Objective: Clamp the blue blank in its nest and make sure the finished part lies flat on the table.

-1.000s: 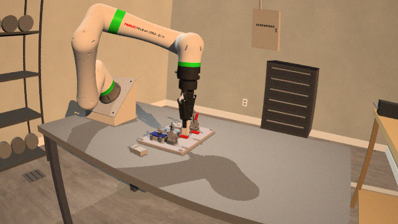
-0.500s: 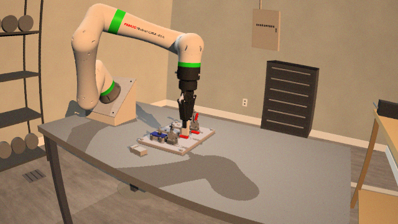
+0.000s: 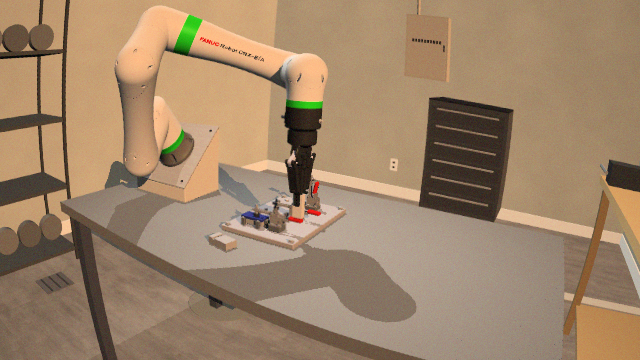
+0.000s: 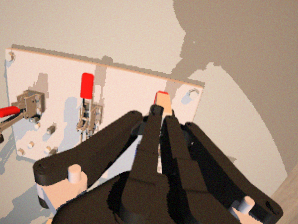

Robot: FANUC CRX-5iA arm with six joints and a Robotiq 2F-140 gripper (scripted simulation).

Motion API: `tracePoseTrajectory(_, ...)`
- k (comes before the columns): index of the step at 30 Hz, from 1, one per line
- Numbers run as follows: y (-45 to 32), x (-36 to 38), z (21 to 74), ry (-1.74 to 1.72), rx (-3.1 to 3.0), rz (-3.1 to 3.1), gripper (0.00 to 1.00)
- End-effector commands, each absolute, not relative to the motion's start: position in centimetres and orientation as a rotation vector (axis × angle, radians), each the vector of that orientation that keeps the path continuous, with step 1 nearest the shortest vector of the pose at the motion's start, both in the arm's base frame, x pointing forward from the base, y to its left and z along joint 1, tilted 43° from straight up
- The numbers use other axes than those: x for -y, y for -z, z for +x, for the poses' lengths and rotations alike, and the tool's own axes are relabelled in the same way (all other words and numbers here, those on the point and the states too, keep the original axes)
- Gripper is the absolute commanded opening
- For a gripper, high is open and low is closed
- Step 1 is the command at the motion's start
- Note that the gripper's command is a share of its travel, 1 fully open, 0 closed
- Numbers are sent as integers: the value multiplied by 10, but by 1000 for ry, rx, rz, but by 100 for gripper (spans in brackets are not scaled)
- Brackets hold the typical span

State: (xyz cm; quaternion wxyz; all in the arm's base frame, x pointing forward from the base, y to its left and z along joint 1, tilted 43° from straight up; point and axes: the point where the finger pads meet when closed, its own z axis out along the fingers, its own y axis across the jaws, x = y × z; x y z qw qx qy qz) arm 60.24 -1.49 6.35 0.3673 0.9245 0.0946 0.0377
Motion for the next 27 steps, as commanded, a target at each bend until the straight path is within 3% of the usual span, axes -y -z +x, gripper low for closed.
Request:
tracePoseTrajectory(1,-63,15,603,-98,-243,2375,0)
tracePoseTrajectory(27,-61,17,603,-98,-243,2375,0)
